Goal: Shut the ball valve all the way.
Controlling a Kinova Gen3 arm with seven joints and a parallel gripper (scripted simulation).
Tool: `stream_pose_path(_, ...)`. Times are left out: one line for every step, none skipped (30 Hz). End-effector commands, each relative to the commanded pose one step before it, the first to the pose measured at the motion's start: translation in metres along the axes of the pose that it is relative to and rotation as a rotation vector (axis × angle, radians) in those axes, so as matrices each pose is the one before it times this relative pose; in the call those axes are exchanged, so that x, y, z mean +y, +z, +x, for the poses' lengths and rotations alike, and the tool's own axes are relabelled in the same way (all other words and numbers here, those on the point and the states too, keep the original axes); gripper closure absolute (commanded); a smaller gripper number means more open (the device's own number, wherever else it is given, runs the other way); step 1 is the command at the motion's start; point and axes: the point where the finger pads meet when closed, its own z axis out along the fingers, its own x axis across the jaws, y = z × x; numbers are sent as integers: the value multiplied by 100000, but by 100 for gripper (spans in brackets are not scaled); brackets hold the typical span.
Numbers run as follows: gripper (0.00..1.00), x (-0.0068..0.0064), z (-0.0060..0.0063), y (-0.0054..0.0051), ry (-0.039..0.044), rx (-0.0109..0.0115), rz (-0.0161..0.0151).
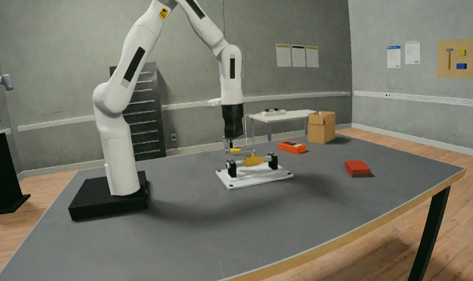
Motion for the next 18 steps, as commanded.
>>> stream_pose_path(100, -407, 938, -20, 2954, 1126, 711)
stream_pose_path(100, 0, 0, 0, 0, 0, 0)
stream_pose_path(100, -11, 19, 7, 469, -34, 24)
stream_pose_path(100, 13, 102, -7, 874, 35, -23)
stream_pose_path(100, 1, 106, 0, 1163, 2, 0)
stream_pose_path(100, 0, 106, 0, 1161, 3, -1)
stream_pose_path(100, -1, 82, 0, 886, 3, -1)
stream_pose_path(100, -1, 42, 0, 451, 2, -1)
stream_pose_path(100, 0, 8, 0, 83, 0, 0)
stream_pose_path(100, 0, 8, 0, 83, 0, 0)
stream_pose_path(100, 1, 41, 0, 453, 0, 0)
stream_pose_path(100, 1, 81, 0, 889, 1, 0)
stream_pose_path(100, 1, 106, 0, 1163, 2, 0)
stream_pose_path(100, 0, 106, 0, 1161, 3, -1)
stream_pose_path(100, -1, 82, 0, 886, 3, -1)
stream_pose_path(100, -1, 42, 0, 451, 2, -1)
stream_pose_path(100, 0, 8, 0, 83, 0, 0)
stream_pose_path(100, 0, 0, 0, 0, 0, 0)
